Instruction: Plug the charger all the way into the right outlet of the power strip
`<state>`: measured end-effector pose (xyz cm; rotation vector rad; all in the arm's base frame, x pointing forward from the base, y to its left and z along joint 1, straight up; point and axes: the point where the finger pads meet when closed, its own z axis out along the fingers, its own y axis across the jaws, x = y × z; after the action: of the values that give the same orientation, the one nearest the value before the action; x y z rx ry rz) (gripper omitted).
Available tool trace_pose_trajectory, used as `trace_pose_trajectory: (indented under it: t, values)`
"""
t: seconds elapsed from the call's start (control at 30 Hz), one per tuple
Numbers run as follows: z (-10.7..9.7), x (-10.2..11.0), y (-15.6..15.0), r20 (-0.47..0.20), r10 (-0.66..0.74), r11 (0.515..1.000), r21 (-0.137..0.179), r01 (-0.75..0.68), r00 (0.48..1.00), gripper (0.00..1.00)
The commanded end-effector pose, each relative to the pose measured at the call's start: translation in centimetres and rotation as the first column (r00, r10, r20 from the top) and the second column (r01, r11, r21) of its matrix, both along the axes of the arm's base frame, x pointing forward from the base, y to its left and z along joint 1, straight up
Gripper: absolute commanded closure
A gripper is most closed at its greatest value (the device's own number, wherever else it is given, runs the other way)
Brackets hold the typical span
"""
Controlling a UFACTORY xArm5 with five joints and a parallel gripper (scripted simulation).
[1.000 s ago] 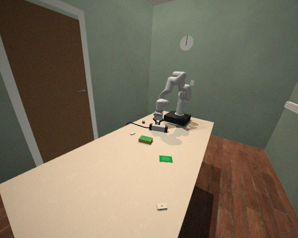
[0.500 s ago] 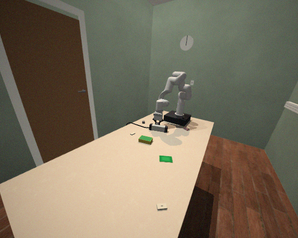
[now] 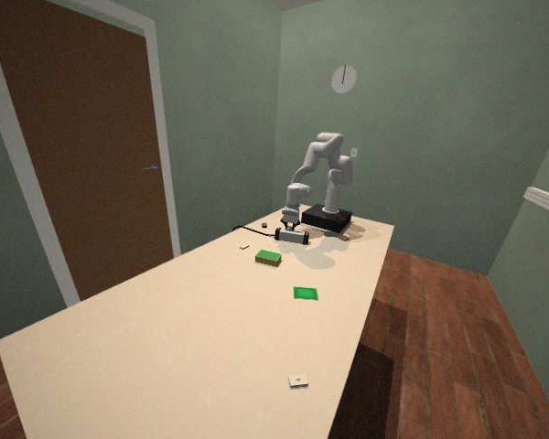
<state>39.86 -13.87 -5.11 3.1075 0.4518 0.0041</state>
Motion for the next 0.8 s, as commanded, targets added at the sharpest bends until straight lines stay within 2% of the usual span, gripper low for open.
trace_pose_trajectory:
  t: [0.0, 0.77]
  values:
    - [0.1, 0.5, 0.0, 0.003, 0.0, 1.0, -0.001, 0.0, 1.0, 1.0]
    - [0.1, 1.9, 0.4, 0.003, 0.0, 1.0, -0.001, 0.0, 1.0, 1.0]
